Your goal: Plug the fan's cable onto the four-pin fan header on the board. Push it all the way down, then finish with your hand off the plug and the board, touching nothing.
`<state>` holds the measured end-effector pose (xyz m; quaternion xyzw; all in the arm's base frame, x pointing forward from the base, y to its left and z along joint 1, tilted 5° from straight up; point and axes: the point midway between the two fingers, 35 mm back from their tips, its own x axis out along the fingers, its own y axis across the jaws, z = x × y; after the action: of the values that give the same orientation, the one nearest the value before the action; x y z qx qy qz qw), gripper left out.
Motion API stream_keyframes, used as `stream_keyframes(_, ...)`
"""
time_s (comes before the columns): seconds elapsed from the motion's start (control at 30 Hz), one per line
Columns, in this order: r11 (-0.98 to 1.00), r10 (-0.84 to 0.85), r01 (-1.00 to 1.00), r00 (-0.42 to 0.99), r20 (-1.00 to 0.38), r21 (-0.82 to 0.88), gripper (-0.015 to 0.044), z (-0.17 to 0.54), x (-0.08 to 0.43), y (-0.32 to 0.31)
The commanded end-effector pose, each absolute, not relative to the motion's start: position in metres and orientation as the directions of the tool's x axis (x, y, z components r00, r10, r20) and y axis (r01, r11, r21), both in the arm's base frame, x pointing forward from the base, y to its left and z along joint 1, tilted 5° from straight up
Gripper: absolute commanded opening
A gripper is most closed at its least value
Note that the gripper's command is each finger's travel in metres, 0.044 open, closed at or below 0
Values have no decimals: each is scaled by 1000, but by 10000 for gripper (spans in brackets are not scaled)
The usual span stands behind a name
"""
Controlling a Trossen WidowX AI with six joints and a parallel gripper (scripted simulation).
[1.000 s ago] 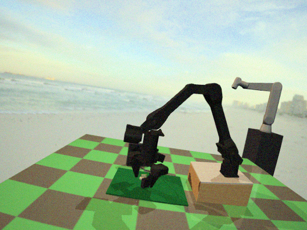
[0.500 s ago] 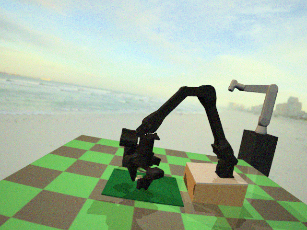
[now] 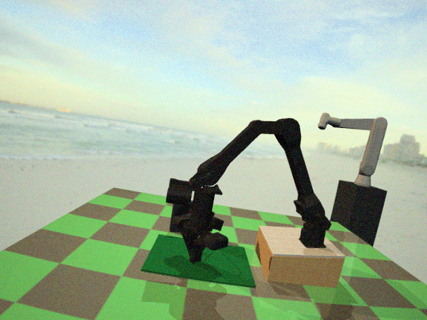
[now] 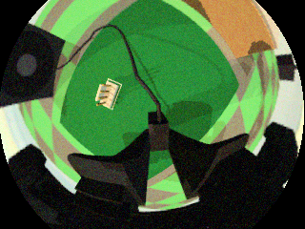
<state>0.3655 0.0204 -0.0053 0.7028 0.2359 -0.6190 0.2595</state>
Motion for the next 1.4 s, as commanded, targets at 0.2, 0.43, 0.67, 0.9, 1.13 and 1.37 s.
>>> stream_keyframes(0.2, -756, 14, 651, 120, -993, 68, 0, 45, 360, 20)
stream_keyframes(0.43, -697, 14, 713, 120, -993, 76, 0, 44, 361, 17)
stream_keyframes(0.67, -505, 13, 857, 120, -993, 97, 0, 43, 361, 10)
stream_keyframes(0.9, -284, 12, 952, 120, -993, 111, 0, 43, 362, 2)
stream_keyframes(1.13, -47, 11, 992, 120, -993, 119, 0, 43, 362, -5)
stream_keyframes(1.37, 194, 11, 974, 120, -993, 120, 0, 43, 362, -12)
